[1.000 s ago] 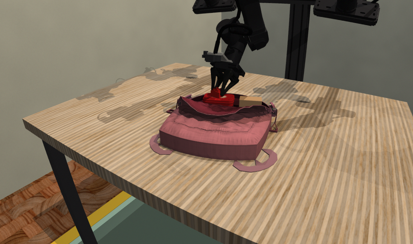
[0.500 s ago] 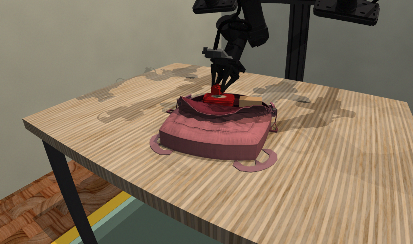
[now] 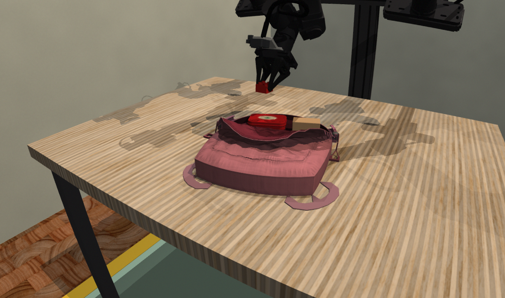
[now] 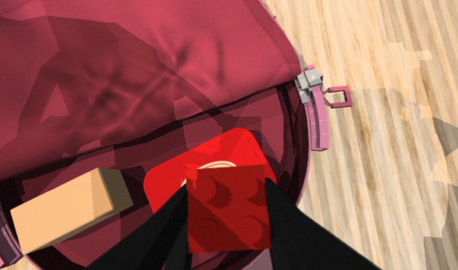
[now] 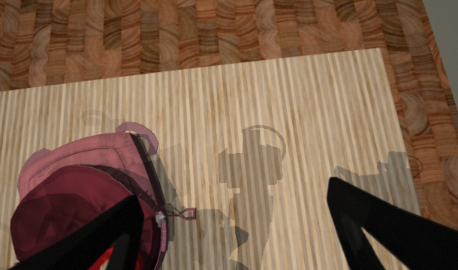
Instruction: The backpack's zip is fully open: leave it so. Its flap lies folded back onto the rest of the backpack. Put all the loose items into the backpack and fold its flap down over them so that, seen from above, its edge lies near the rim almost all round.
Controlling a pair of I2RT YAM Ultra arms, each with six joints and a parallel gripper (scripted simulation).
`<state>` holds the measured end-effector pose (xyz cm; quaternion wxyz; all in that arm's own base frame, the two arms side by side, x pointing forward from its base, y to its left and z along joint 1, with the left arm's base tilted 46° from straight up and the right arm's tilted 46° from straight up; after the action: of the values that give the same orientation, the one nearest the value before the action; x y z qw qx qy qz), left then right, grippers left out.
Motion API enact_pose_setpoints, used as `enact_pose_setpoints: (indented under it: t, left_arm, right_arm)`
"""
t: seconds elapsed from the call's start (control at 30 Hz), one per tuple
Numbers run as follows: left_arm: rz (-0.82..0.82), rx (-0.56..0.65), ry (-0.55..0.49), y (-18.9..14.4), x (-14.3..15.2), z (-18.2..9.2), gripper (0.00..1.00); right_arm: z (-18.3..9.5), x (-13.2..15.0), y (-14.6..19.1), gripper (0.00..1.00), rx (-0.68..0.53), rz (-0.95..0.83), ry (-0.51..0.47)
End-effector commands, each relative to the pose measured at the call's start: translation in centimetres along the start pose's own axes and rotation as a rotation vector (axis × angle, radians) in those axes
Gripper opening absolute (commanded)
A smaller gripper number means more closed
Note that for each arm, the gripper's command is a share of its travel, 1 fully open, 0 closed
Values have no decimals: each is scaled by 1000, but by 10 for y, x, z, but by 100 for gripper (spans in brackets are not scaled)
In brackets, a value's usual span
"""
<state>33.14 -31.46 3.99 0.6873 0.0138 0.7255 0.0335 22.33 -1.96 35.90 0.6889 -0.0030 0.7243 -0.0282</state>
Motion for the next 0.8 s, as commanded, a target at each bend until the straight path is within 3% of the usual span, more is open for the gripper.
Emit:
enact_pose_setpoints:
  t: [0.0, 0.13, 0.2, 0.23, 0.37, 0.77]
  left_arm:
    - [-85, -84, 21, -16, 34, -31, 25]
    - [-203, -183, 18, -26, 62, -57, 25]
    - [-203, -183, 18, -26, 62, -57, 25]
    - [-240, -183, 11, -29, 48, -57, 25]
    - [-241, -204, 10, -20, 46, -49, 25]
    - [-206, -191, 27, -18, 80, -29, 25]
  right_arm:
    - [-4, -23, 1, 90, 0, -11, -52]
    - [-4, -23, 1, 90, 0, -11, -52]
    - [-4, -23, 1, 90, 0, -11, -52]
    - [-4, -23, 1, 90, 0, -11, -52]
    - [-4, -23, 1, 90, 0, -11, -52]
    - [-4, -23, 1, 90, 0, -11, -52]
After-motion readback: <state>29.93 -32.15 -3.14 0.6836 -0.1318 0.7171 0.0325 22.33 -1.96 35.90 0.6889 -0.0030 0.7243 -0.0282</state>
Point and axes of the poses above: on each arm, the point where the finger pads meet when closed, its own z axis out along the fingers, its own y axis across the jaws, x = y × z, the point moved 3 cm from there along -z, back along the fingers, and after that the axes turned 1 degree about z, right-handed, at the moved point
